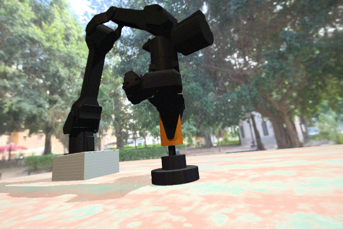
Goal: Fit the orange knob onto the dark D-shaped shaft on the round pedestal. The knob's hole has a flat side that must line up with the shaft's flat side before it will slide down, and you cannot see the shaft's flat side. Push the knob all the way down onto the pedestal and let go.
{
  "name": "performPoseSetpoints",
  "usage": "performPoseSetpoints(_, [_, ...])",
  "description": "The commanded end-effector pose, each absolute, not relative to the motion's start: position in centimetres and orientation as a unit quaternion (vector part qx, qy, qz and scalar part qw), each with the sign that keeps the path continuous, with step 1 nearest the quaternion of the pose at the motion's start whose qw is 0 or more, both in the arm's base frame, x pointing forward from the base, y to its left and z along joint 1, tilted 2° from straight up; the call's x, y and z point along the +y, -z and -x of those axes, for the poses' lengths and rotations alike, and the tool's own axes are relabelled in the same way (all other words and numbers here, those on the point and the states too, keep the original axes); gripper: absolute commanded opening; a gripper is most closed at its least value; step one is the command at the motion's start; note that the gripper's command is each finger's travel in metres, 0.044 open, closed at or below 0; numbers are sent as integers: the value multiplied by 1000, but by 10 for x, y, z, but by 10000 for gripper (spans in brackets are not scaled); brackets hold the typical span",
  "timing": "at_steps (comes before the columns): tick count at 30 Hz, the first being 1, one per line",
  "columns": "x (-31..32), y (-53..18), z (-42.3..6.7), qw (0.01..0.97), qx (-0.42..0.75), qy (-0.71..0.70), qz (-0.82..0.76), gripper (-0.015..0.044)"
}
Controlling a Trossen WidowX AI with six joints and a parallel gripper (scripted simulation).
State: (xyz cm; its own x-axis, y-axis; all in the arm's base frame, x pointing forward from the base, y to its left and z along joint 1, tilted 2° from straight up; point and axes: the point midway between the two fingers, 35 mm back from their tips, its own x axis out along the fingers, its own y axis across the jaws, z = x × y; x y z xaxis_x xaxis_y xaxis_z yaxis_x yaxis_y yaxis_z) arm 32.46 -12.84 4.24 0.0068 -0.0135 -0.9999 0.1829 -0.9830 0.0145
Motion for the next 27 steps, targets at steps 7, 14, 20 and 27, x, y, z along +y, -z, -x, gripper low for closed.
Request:
performPoseSetpoints(7, [-129, -45, -325, 9, -2, 705, -709, 0])
performPoseSetpoints(14, [-129, -43, -325, -5, -16, 704, -710, 0])
performPoseSetpoints(20, [-129, -42, -326, -5, -16, 704, -710, 0])
performPoseSetpoints(27, [-129, -40, -325, -5, -16, 704, -710, 0])
